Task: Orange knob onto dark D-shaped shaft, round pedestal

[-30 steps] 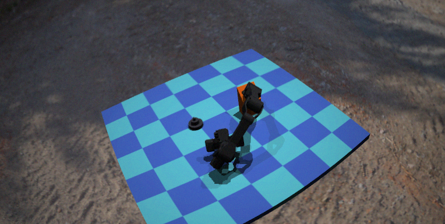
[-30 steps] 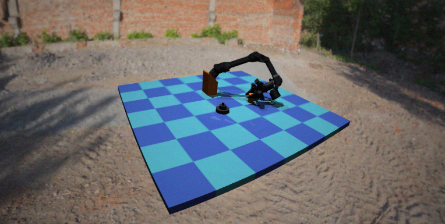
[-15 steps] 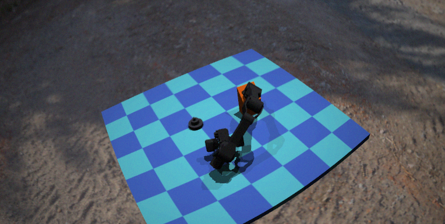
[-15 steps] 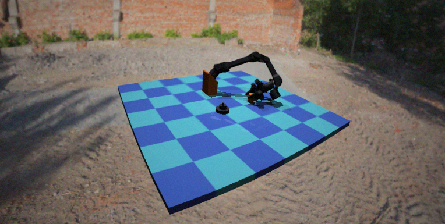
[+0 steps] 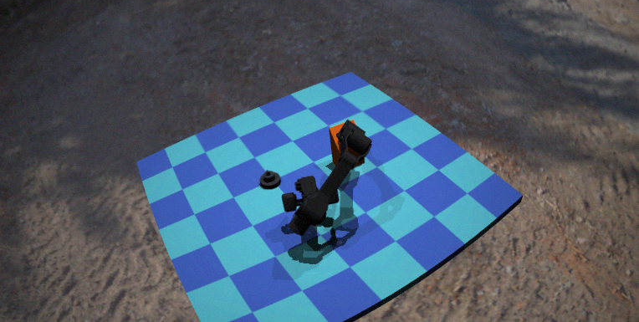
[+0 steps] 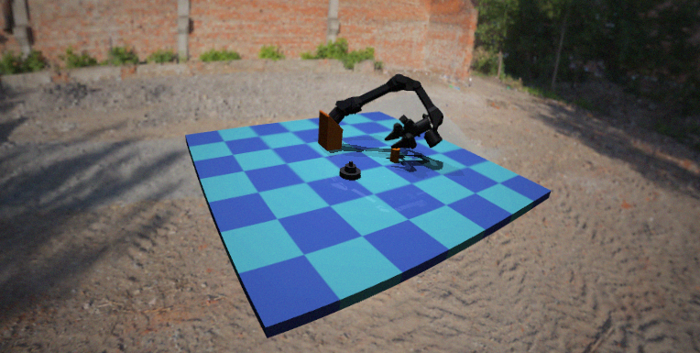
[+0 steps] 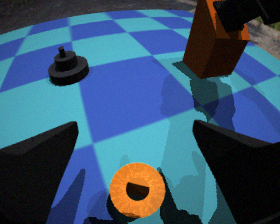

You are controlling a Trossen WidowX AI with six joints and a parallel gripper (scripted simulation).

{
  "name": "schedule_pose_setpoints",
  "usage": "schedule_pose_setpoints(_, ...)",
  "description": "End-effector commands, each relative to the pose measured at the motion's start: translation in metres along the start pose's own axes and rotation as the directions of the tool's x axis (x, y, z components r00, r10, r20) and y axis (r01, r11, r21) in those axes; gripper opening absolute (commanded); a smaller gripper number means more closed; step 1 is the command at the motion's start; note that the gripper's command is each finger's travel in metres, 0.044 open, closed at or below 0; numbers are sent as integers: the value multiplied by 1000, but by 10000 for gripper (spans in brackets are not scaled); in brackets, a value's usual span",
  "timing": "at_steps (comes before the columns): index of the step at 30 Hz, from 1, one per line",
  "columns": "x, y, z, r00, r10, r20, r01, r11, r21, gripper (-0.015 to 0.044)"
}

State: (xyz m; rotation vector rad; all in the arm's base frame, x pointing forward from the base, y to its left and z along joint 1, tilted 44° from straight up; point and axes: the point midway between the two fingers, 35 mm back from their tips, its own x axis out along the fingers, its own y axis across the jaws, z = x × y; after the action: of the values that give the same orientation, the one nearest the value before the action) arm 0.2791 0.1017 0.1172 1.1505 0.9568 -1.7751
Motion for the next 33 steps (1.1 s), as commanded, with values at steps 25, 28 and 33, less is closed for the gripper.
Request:
schedule_pose_setpoints(25,-34,2,48,489,-1,-872,46,999,24,440)
schedule_pose_setpoints(28,-34,2,48,489,-1,-872,46,999,24,440)
schedule_pose_setpoints(33,-34,2,48,489,-1,-872,-171,981,-97,440)
